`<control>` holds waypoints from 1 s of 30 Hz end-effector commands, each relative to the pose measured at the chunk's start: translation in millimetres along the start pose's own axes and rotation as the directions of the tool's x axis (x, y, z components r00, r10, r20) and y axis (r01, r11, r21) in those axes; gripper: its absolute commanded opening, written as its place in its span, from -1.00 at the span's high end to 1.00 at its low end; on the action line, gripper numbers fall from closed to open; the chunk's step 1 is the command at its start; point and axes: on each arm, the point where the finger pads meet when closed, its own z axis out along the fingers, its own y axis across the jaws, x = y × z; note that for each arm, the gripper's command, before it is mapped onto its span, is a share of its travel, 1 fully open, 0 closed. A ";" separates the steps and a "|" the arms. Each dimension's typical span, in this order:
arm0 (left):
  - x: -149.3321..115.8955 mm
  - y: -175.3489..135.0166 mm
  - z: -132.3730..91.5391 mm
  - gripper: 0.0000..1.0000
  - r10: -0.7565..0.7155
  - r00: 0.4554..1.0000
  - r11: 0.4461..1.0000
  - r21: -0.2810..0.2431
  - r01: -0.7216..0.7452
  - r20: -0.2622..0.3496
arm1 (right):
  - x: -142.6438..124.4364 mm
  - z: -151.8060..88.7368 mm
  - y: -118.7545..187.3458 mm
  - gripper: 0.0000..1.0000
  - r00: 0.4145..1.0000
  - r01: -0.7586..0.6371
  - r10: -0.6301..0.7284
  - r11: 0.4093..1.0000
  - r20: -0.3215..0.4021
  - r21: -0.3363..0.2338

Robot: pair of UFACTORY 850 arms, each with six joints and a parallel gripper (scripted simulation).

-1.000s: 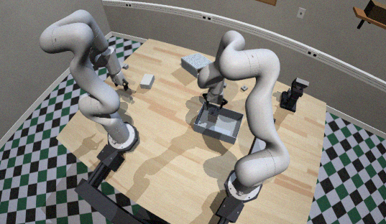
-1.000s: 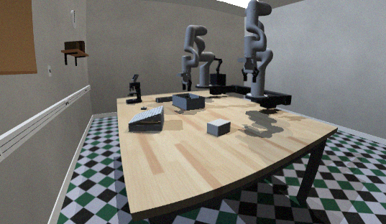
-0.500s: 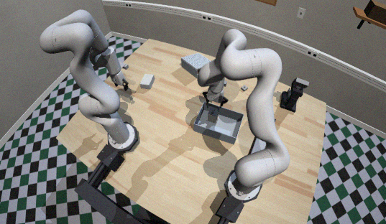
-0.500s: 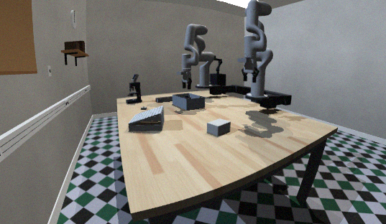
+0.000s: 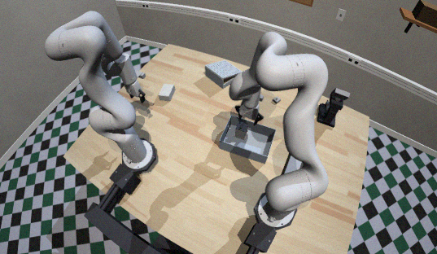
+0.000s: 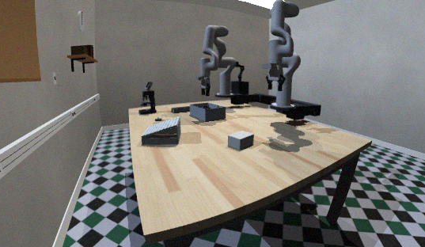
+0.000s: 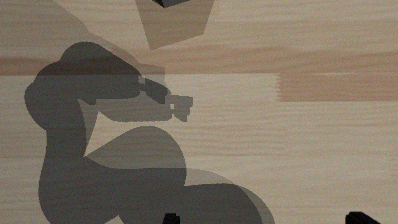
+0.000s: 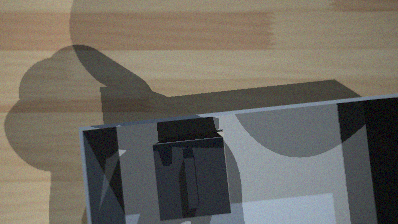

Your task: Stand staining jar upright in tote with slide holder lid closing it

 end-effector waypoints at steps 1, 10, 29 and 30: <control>0.6 -0.4 -0.4 -1.00 0.000 1.000 1.000 0.001 0.000 -0.001 | -4.8 -7.2 13.3 -1.00 1.000 0.000 0.000 1.000 -0.002 0.002; 0.6 -0.4 -0.4 -1.00 0.000 1.000 1.000 0.001 0.000 -0.001 | -16.8 -20.2 43.4 -1.00 1.000 0.000 0.000 1.000 -0.002 0.002; 0.6 -0.4 -0.4 -1.00 0.000 1.000 1.000 0.001 0.000 -0.001 | -46.1 -52.0 116.7 -1.00 1.000 0.000 0.000 1.000 -0.002 0.002; 0.6 -0.4 -0.4 -1.00 0.000 1.000 1.000 0.001 0.000 -0.001 | -47.8 -53.9 121.0 -1.00 1.000 0.000 0.000 1.000 -0.002 0.002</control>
